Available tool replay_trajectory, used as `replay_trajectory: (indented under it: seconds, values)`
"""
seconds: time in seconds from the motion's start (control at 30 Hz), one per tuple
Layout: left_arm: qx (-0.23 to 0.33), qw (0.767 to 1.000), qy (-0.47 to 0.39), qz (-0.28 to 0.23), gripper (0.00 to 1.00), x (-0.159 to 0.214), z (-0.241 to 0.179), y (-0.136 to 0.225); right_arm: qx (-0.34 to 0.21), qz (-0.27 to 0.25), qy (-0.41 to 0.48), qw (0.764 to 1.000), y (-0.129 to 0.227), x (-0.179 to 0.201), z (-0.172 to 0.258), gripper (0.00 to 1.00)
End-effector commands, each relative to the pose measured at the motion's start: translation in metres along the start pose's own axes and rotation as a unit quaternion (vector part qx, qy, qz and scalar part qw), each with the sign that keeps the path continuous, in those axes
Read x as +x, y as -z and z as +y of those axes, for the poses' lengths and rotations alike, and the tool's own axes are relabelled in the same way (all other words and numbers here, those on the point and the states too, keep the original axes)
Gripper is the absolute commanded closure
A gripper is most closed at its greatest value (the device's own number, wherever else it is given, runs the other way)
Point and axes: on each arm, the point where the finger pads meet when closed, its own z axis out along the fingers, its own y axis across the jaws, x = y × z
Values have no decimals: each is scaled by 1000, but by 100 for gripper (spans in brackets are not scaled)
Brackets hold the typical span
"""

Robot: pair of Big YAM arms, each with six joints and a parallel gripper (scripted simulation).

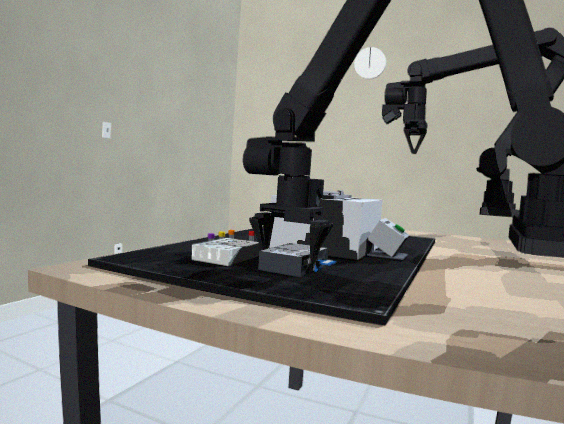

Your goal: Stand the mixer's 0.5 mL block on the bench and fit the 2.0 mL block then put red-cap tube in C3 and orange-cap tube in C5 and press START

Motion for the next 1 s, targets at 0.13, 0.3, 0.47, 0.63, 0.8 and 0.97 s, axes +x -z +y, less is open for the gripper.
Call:
replay_trajectory:
  seconds: [0.13,0.3,0.47,0.63,0.8,0.97]
  values:
    - [-6,1000,9,0,0,4,-5,8,1,-45,0,999,28,-25,1,100]
    - [-12,1000,7,-1,0,1,2,11,1,-36,0,999,22,-20,2,100]
    - [-11,1000,0,-1,0,-5,7,8,0,-28,1,1000,15,-15,3,100]
    - [-23,1000,0,-4,0,-7,17,29,-1,-17,2,1000,7,-8,4,100]
    - [-24,1000,5,-4,0,-3,16,40,-1,-11,2,1000,3,-4,4,100]
    - [-12,1000,4,-2,0,-2,6,34,-1,-18,2,1000,8,-9,4,100]
